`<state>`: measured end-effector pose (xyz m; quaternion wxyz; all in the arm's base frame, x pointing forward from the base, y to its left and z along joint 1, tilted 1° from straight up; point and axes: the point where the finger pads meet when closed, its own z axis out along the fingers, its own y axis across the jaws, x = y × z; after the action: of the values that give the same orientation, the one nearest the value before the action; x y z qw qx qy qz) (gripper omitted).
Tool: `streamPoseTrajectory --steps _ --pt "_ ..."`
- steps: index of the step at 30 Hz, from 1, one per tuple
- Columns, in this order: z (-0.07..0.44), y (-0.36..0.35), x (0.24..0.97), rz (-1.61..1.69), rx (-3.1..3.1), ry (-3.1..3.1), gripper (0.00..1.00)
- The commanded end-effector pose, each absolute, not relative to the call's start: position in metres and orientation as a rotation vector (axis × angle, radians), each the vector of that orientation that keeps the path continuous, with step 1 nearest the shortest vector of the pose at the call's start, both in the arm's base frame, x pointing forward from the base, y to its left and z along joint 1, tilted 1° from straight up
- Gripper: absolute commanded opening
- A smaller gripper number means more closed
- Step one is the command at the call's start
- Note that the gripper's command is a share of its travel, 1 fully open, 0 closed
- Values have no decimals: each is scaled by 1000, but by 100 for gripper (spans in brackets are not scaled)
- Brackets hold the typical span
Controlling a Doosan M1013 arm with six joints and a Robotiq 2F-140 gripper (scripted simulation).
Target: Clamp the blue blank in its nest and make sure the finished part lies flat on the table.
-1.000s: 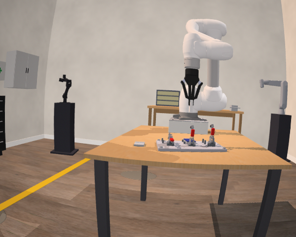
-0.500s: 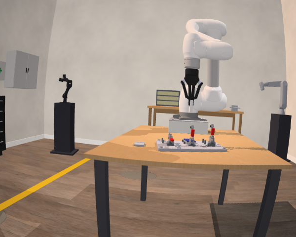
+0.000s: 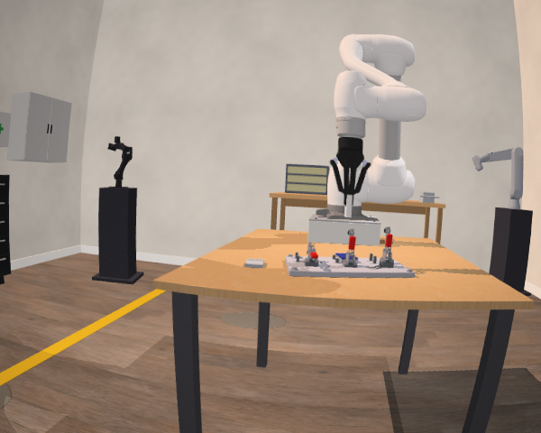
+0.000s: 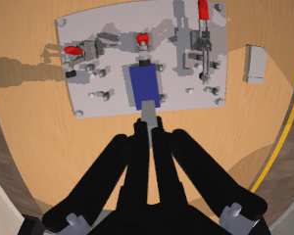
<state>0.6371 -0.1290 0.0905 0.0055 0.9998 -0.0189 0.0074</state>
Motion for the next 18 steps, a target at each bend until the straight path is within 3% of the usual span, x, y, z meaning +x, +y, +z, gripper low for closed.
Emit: streamPoseTrajectory --steps 1,6,18 --pt "51 -130 638 25 3130 -59 0" --pt "11 -130 639 25 3130 -59 0" --pt "8 -129 630 25 3130 -59 0"
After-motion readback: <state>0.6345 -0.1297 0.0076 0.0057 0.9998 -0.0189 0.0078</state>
